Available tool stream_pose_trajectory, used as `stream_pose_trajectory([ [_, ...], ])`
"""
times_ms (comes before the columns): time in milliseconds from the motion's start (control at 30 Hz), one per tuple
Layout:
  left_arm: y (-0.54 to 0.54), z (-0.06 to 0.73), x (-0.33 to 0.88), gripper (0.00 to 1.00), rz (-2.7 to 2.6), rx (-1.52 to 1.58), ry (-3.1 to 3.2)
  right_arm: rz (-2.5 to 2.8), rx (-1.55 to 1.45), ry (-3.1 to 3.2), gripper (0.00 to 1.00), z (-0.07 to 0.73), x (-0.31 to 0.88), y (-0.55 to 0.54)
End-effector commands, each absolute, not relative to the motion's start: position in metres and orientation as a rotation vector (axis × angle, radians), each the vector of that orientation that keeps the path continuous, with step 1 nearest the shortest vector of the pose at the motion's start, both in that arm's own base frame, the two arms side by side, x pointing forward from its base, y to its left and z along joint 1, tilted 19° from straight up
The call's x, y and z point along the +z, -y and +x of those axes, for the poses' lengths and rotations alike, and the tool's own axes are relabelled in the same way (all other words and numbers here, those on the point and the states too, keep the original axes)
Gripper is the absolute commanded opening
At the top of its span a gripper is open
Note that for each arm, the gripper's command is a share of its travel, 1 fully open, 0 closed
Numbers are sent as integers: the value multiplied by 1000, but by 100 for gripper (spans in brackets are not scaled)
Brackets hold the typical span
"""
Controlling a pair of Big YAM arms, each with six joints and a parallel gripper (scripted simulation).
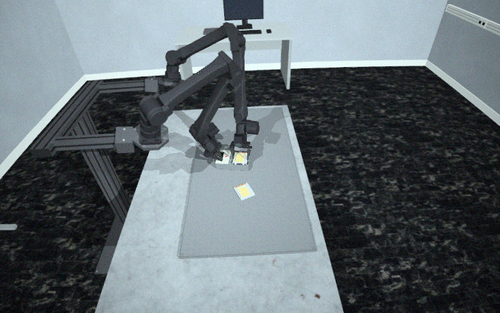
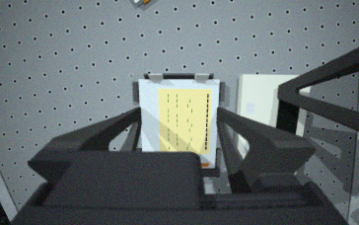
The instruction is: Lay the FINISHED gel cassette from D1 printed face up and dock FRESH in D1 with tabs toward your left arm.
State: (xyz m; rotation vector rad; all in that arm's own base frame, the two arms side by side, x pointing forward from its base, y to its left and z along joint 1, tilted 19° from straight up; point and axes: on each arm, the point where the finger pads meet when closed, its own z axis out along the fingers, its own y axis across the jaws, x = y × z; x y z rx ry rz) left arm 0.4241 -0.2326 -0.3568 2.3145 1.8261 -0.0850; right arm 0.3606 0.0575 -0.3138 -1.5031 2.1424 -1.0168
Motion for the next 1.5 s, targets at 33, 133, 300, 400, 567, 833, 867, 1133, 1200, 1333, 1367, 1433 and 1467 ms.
stream_pose_trajectory([
  [33, 235, 427, -345, 0, 2306, -93, -1808, -1603, -987, -2224, 0, 327, -358, -35],
  [133, 235, 427, -345, 0, 2305, -97, -1807, -1603, -987, -2224, 0, 327, -358, -35],
  [300, 235, 427, -344, 0, 2298, -113, -1800, -1603, -987, -2224, 0, 327, -358, -35],
  [400, 235, 427, -344, 0, 2298, -113, -1800, -1603, -987, -2224, 0, 327, -358, -35],
  [567, 235, 427, -343, 0, 2292, -128, -1793, -1603, -987, -2224, 0, 327, -358, -35],
  [833, 235, 426, -342, 0, 2287, -140, -1788, -1603, -987, -2224, 0, 327, -358, -35],
  [867, 235, 426, -342, 0, 2286, -144, -1787, -1603, -987, -2224, 0, 327, -358, -35],
  [1133, 235, 426, -341, 0, 2280, -156, -1781, -1603, -987, -2224, 0, 327, -358, -35],
  [1200, 235, 426, -341, 0, 2279, -160, -1780, -1603, -987, -2224, 0, 327, -358, -35],
  [1333, 235, 426, -341, 0, 2274, -172, -1774, -1603, -987, -2224, 0, 327, -358, -35],
  [1367, 235, 426, -341, 0, 2274, -172, -1774, -1603, -987, -2224, 0, 327, -358, -35],
  [1433, 235, 426, -341, 0, 2274, -172, -1774, -1603, -987, -2224, 0, 327, -358, -35],
  [1467, 235, 426, -339, 0, 2257, -208, -1758, -1603, -987, -2224, 0, 327, -358, -35],
])
